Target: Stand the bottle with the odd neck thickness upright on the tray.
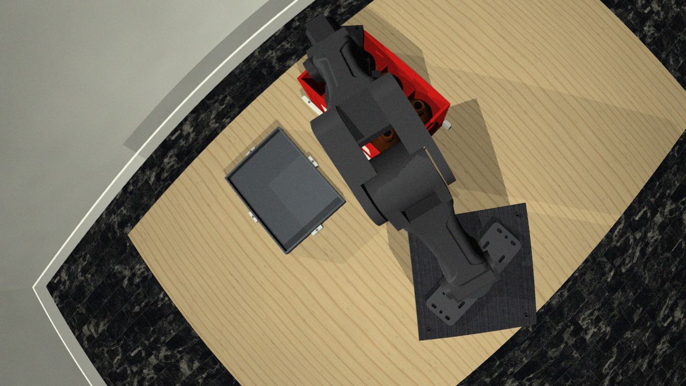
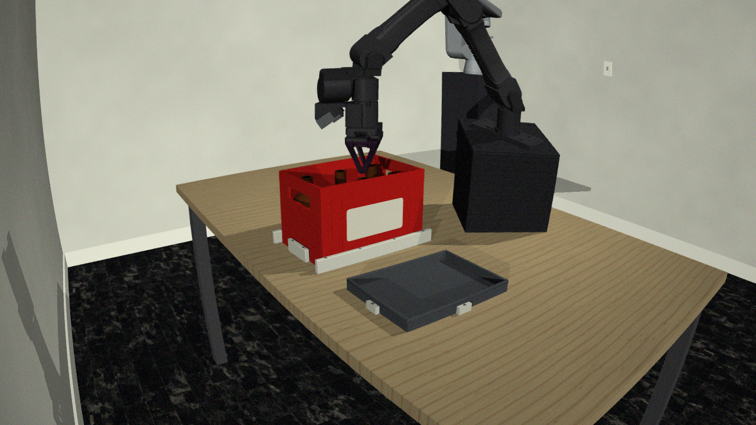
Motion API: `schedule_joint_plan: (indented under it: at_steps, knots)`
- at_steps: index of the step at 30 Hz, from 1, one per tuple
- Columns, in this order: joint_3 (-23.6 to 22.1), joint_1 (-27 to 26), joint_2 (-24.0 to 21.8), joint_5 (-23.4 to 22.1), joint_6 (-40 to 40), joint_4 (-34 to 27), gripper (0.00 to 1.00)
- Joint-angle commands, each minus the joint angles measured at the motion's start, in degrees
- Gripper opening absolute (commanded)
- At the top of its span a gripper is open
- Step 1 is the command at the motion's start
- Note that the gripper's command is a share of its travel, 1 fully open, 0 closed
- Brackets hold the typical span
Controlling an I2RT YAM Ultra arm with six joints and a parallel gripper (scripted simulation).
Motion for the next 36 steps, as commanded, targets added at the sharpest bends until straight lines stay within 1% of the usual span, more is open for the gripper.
schedule_joint_plan:
  at_steps: [1, 22, 27, 33, 36]
  knots:
    - [-0.3, 0.3, 0.2, 0.6, 0.3, 0.7, 0.61]
    - [-0.3, 0.3, 0.3, 0.6, 0.3, 0.8, 0.61]
    - [-0.7, 0.4, -0.3, 0.6, 0.4, 1.0, 0.61]
    - [-1.3, 0.5, 0.8, 0.6, 0.4, 1.3, 0.61]
    - [-1.3, 0.5, 0.3, 0.6, 0.5, 1.6, 0.61]
